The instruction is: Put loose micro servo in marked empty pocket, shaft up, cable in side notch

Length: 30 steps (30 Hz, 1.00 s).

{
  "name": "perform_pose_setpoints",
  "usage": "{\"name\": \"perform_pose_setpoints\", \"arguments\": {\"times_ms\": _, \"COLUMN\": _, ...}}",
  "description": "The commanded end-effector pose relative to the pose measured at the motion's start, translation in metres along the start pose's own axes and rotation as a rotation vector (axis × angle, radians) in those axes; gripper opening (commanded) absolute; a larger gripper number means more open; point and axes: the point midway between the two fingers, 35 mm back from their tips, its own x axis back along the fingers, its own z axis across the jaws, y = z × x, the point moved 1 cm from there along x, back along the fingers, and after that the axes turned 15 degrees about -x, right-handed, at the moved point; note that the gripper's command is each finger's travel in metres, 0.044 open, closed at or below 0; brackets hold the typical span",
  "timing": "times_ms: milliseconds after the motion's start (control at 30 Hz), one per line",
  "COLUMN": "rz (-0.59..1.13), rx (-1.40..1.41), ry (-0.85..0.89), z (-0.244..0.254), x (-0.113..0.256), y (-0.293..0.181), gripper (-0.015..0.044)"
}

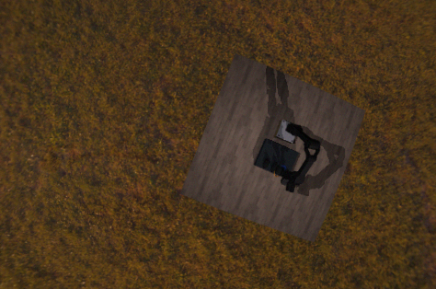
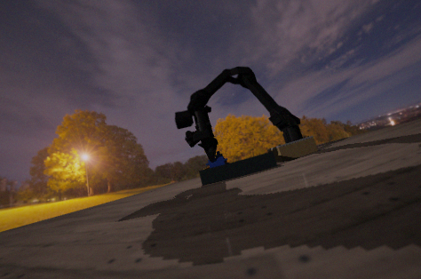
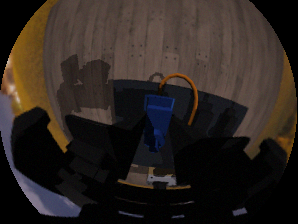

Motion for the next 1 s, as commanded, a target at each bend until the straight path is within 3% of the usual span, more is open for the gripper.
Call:
{"name": "perform_pose_setpoints", "arguments": {"times_ms": 0, "rz": -0.002, "rx": -0.003, "ry": 0.001, "z": 0.000, "x": -0.003, "y": 0.000, "gripper": 0.0000}}
{"name": "perform_pose_setpoints", "arguments": {"times_ms": 433, "rz": -0.002, "rx": -0.003, "ry": 0.001, "z": 0.000, "x": -0.016, "y": 0.000, "gripper": 0.0000}}
{"name": "perform_pose_setpoints", "arguments": {"times_ms": 667, "rz": -0.002, "rx": -0.003, "ry": 0.001, "z": 0.000, "x": -0.014, "y": 0.000, "gripper": 0.0184}}
{"name": "perform_pose_setpoints", "arguments": {"times_ms": 967, "rz": -0.001, "rx": -0.003, "ry": 0.000, "z": -0.002, "x": 0.021, "y": -0.005, "gripper": 0.0187}}
